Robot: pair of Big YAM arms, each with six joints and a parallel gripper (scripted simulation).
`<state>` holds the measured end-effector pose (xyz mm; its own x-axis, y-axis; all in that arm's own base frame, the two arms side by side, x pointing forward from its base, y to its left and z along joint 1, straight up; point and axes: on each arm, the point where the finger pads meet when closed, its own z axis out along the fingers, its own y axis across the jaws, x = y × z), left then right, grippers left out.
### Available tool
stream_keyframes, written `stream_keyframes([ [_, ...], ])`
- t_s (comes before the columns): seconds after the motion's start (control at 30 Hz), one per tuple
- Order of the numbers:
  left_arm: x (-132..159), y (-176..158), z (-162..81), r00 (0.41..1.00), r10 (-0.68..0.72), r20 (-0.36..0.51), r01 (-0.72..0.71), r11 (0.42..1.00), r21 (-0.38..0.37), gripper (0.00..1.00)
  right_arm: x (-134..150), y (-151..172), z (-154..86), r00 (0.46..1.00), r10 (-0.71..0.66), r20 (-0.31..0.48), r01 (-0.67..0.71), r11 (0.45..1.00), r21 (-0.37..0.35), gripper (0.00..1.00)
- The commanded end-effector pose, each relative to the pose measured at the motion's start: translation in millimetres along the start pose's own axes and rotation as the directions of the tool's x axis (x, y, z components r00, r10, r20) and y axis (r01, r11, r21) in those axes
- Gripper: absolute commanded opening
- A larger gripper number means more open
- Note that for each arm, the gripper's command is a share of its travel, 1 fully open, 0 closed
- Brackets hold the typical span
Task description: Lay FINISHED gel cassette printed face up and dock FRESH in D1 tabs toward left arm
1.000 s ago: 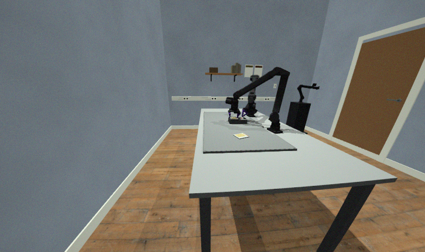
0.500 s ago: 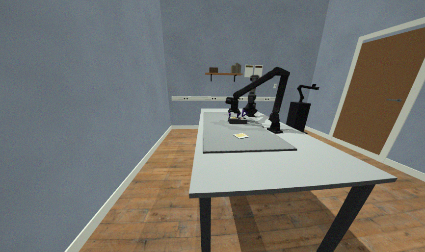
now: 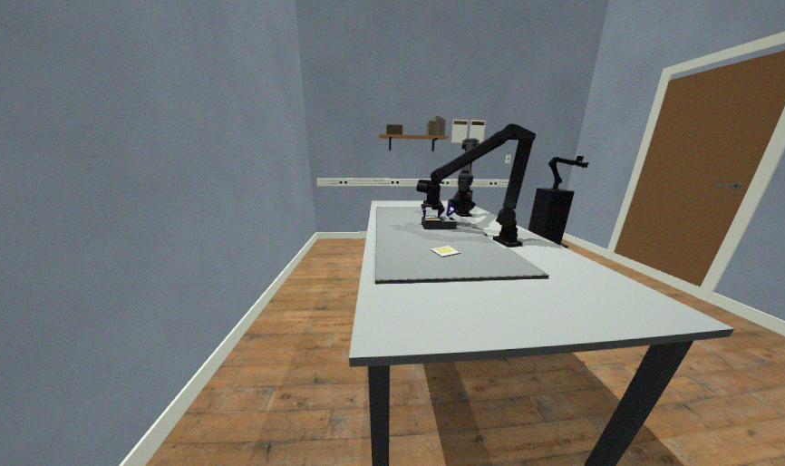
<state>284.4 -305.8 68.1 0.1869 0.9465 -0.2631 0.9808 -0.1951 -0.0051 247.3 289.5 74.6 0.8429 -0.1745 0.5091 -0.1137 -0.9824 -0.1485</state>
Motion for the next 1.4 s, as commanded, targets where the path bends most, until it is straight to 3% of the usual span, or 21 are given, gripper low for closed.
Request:
stream_keyframes([
  [0.0, -0.3, 0.3, -2.6, 1.000, 0.000, -0.002, 0.000, 1.000, -0.006, 0.00, 3.2, -9.6, -4.4, 1.000, 0.007, 0.003, -0.007, 1.000, 0.006, 0.00],
  [1.37, -0.3, 0.3, -2.6, 1.000, 0.000, -0.002, 0.000, 1.000, -0.006, 0.00, 4.4, -13.4, -12.5, 1.000, 0.014, -0.006, -0.014, 1.000, 0.028, 0.00],
])
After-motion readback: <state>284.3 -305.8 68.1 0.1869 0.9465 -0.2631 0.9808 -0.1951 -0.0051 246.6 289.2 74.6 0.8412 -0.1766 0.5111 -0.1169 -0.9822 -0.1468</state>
